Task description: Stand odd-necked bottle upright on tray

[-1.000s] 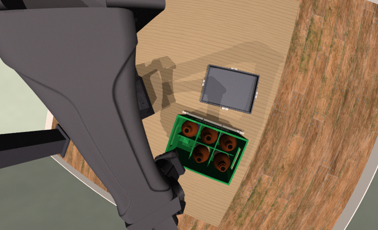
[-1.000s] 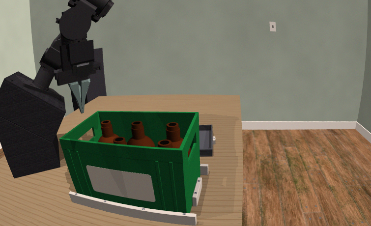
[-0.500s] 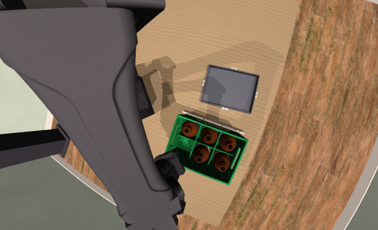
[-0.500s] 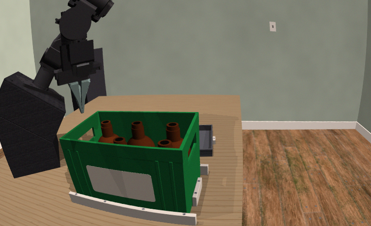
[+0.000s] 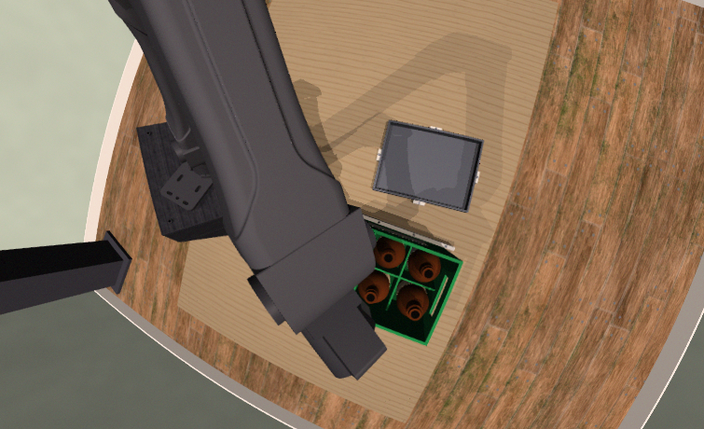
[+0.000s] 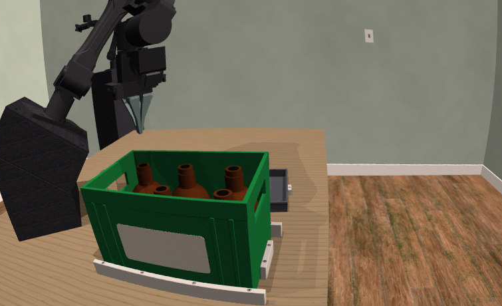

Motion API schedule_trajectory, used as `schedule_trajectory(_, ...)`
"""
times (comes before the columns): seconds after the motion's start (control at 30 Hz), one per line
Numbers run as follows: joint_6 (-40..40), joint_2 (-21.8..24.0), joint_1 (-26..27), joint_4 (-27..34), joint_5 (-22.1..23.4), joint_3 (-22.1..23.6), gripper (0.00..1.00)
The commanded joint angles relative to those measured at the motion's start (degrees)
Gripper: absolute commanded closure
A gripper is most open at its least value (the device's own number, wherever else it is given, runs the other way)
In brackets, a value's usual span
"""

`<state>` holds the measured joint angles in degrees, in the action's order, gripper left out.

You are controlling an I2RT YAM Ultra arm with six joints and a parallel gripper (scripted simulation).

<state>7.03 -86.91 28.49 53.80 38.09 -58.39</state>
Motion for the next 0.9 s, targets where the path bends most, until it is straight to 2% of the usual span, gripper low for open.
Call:
schedule_trajectory(0.0,3.05,1.27,0.76,-0.90,-0.69,0.84,1.00)
schedule_trajectory(0.07,3.12,1.31,0.74,-0.94,-0.72,0.87,1.00)
schedule_trajectory(0.1,3.16,0.55,1.89,-0.50,-0.73,-1.44,0.39)
schedule_trajectory(0.87,3.14,0.53,1.88,-0.53,-0.71,-1.47,0.39)
